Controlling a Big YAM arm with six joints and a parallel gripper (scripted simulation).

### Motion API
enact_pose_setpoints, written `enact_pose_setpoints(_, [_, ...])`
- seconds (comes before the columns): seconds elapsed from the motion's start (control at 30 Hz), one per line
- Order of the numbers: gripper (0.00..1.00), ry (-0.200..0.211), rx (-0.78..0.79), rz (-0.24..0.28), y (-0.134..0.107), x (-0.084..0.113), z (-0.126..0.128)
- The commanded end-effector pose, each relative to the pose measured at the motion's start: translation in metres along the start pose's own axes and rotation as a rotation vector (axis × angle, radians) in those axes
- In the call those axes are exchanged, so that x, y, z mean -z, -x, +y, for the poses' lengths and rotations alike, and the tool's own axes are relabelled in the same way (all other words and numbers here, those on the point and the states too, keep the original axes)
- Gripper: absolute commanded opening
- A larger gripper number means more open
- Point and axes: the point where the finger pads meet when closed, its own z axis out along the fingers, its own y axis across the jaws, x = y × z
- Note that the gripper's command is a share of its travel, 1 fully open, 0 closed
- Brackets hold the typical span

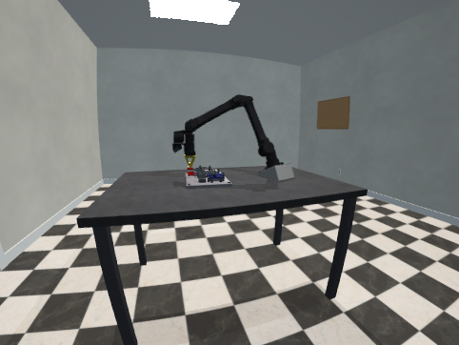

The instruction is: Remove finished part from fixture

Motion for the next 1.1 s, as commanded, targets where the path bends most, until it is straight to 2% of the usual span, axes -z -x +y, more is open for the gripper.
enact_pose_setpoints(0.0, [0.45, -0.001, -0.002, 0.008, 0.006, -0.015, -0.004])
enact_pose_setpoints(0.07, [0.45, 0.000, 0.004, 0.022, -0.001, -0.022, -0.002])
enact_pose_setpoints(0.5, [0.45, 0.000, 0.004, 0.022, -0.001, -0.042, -0.003])
enact_pose_setpoints(1.07, [0.45, 0.001, 0.012, 0.024, -0.002, -0.041, 0.001])
